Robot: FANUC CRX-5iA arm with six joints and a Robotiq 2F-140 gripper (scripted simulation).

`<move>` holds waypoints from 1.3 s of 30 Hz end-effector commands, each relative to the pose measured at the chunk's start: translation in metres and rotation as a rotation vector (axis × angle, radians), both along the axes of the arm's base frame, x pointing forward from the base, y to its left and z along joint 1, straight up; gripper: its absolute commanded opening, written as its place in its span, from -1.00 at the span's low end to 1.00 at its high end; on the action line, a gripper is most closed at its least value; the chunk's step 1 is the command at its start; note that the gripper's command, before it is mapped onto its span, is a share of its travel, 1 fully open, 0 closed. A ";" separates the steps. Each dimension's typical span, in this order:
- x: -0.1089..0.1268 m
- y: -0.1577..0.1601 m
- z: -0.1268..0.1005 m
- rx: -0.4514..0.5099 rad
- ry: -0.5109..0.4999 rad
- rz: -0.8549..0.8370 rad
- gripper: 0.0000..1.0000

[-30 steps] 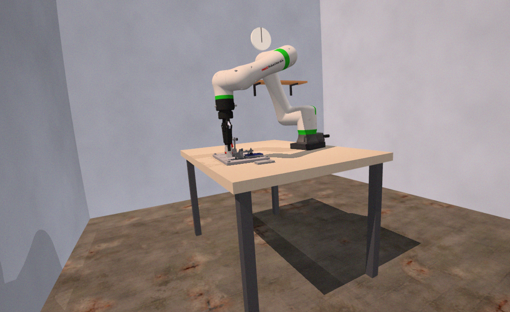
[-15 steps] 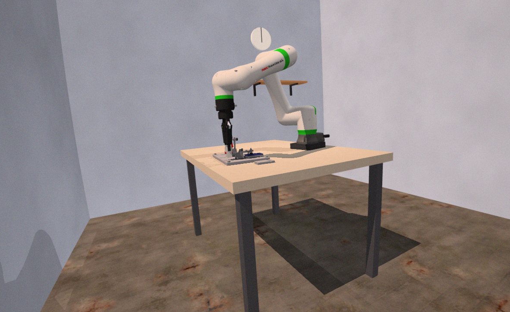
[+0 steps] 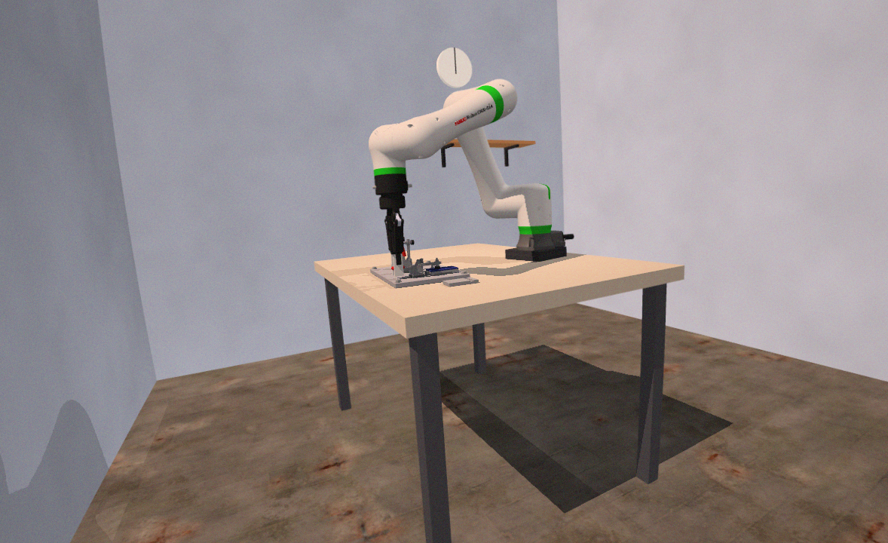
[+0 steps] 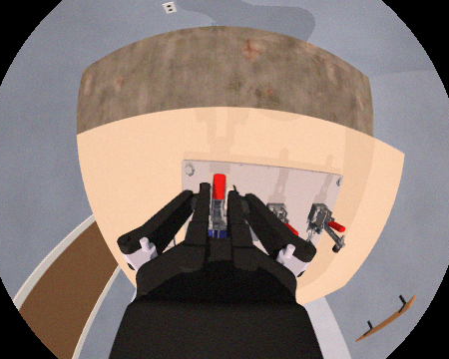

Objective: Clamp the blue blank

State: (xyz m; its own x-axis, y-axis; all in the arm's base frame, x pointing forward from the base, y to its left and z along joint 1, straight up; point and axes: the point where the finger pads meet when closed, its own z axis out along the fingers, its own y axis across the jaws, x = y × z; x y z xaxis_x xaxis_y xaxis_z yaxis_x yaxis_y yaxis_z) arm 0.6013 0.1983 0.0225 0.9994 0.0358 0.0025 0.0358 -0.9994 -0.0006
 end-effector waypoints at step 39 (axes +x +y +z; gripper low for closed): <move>0.000 0.000 0.000 0.000 0.001 0.000 -0.44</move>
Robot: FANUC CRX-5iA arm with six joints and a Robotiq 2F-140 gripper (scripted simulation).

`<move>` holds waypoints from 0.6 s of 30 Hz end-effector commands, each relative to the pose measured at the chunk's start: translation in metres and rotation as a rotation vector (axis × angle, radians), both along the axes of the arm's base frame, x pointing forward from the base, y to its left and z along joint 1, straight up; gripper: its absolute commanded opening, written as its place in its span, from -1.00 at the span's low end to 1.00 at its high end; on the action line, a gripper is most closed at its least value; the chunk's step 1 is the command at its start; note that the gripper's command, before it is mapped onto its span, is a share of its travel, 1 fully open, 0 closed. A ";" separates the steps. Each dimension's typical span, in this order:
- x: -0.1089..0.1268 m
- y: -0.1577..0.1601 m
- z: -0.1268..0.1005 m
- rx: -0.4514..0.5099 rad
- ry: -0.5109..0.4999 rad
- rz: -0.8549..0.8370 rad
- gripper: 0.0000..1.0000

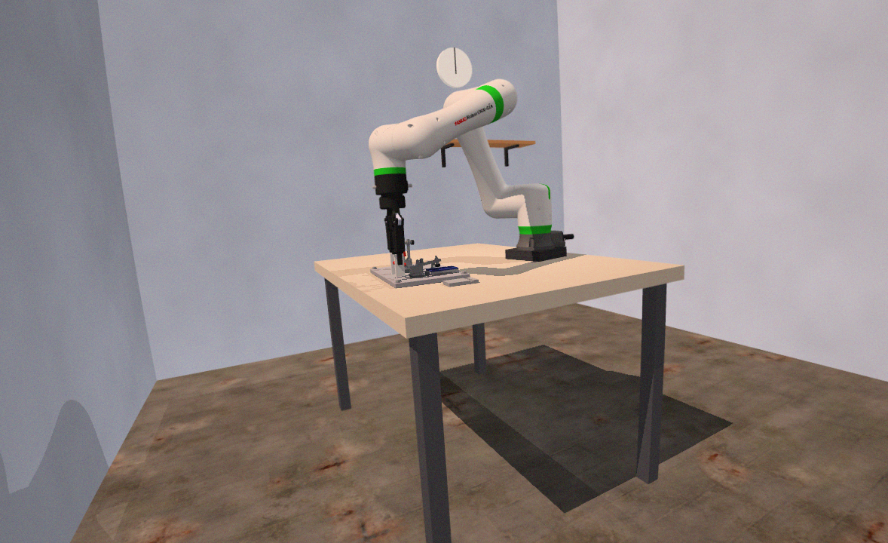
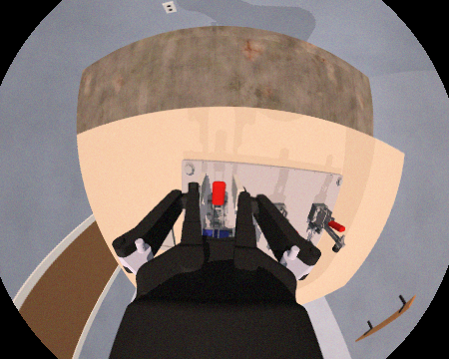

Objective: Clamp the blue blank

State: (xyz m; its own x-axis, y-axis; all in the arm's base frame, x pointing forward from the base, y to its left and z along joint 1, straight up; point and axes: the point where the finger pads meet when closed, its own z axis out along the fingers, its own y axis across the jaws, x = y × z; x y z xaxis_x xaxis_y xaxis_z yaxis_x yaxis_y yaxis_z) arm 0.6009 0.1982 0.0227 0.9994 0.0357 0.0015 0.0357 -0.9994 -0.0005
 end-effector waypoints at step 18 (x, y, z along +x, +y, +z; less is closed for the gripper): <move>0.000 0.000 0.050 0.000 0.000 0.000 -0.44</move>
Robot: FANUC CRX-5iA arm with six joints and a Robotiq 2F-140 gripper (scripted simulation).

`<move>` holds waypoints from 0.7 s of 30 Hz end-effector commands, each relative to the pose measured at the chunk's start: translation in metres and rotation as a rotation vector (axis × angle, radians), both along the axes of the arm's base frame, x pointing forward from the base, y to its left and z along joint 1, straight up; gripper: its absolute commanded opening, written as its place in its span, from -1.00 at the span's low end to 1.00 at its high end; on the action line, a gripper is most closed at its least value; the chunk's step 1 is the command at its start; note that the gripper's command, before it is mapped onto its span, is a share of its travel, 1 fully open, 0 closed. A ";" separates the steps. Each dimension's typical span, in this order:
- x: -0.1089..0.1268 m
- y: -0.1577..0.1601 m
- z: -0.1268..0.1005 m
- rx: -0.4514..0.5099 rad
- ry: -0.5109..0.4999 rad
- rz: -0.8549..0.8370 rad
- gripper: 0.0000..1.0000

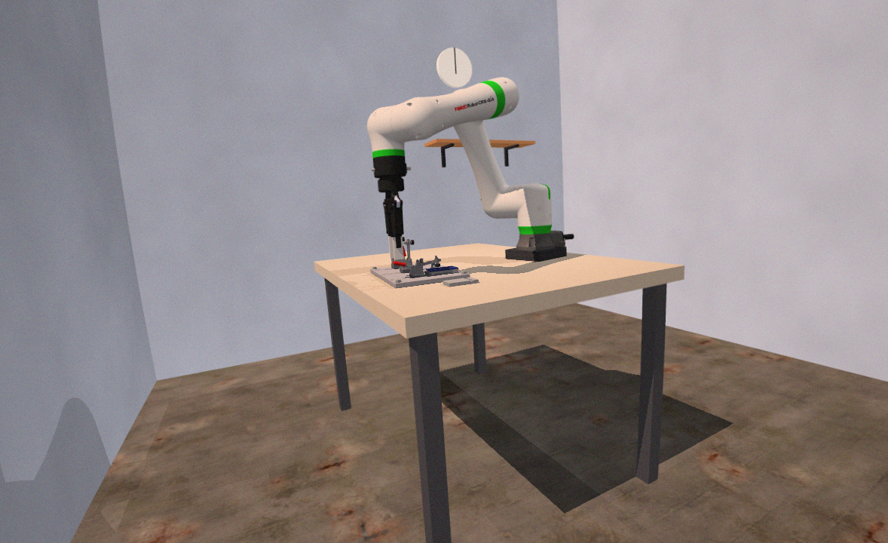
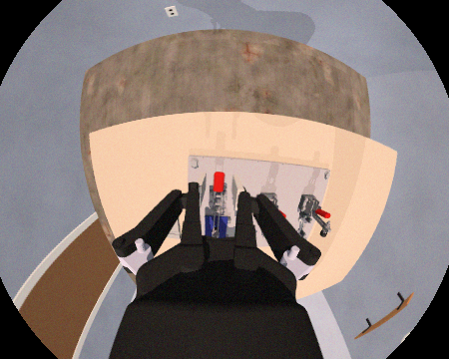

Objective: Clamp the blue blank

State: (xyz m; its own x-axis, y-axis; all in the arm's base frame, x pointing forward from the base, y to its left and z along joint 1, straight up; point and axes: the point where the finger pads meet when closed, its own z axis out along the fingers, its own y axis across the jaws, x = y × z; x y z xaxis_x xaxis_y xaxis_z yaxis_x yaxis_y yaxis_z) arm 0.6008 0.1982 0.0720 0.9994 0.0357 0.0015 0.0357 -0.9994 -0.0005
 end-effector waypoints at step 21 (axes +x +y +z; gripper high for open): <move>0.000 0.000 0.000 0.000 0.000 0.000 -1.00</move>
